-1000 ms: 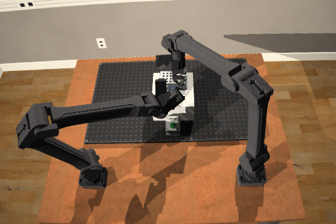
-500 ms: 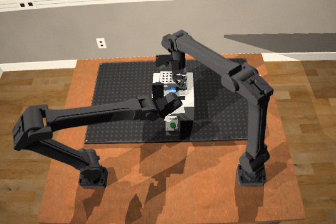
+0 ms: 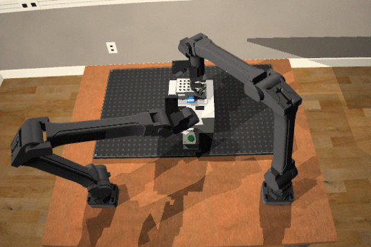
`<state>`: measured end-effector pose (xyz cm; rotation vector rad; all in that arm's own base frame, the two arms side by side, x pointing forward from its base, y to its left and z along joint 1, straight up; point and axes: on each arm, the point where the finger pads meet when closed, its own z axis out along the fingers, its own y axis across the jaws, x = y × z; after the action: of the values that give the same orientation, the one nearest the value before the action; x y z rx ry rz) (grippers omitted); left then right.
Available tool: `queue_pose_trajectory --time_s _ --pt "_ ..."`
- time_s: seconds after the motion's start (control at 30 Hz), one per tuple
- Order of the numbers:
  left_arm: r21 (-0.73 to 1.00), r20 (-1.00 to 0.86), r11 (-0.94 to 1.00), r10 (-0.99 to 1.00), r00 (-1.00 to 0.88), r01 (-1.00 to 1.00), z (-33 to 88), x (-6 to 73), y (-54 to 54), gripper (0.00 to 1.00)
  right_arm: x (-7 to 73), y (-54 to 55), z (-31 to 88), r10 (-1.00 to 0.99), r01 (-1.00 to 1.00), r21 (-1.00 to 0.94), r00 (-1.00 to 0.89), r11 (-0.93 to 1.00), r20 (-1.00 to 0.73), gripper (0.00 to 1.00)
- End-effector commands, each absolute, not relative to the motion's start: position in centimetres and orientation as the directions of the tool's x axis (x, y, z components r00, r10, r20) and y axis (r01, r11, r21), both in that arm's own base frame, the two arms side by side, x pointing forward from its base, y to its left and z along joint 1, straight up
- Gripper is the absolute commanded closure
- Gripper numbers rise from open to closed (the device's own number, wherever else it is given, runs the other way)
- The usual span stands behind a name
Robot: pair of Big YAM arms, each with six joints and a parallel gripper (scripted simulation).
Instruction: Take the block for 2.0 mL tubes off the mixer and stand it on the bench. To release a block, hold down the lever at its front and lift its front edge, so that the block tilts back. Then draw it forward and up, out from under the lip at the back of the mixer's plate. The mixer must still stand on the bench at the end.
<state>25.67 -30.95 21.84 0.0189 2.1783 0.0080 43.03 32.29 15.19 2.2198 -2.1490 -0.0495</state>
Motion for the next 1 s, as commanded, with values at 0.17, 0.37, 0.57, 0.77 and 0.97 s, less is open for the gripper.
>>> queue_pose_trajectory --time_s 0.17,0.37,0.57,0.77,0.97 --pt "-0.011 -0.824 1.000 0.000 -0.567 0.015 22.9 24.7 -31.6 1.00 42.9 34.1 16.6 -0.997 -0.996 0.035 0.081 -0.082 -0.016 1.00" --pt "-0.021 -0.826 1.000 -0.010 -0.564 0.014 24.8 23.6 -30.7 1.00 42.9 34.1 16.6 -0.997 -0.996 0.035 0.082 -0.082 -0.016 1.00" --pt "-0.034 -0.828 0.999 -0.024 -0.560 0.006 29.1 23.7 -31.1 1.00 42.9 34.2 16.6 -0.996 -0.996 0.035 0.083 -0.083 -0.016 1.00" --pt "-0.007 -0.762 1.000 -0.010 -0.648 -0.008 27.7 24.3 -27.3 1.00 42.8 34.2 16.6 -0.996 -0.996 0.035 0.083 -0.084 -0.016 1.00" --pt "0.012 -0.668 1.000 0.007 -0.744 -0.002 26.9 24.4 -23.7 1.00 42.8 34.2 16.6 -0.996 -0.996 0.035 0.084 -0.084 -0.016 1.00"
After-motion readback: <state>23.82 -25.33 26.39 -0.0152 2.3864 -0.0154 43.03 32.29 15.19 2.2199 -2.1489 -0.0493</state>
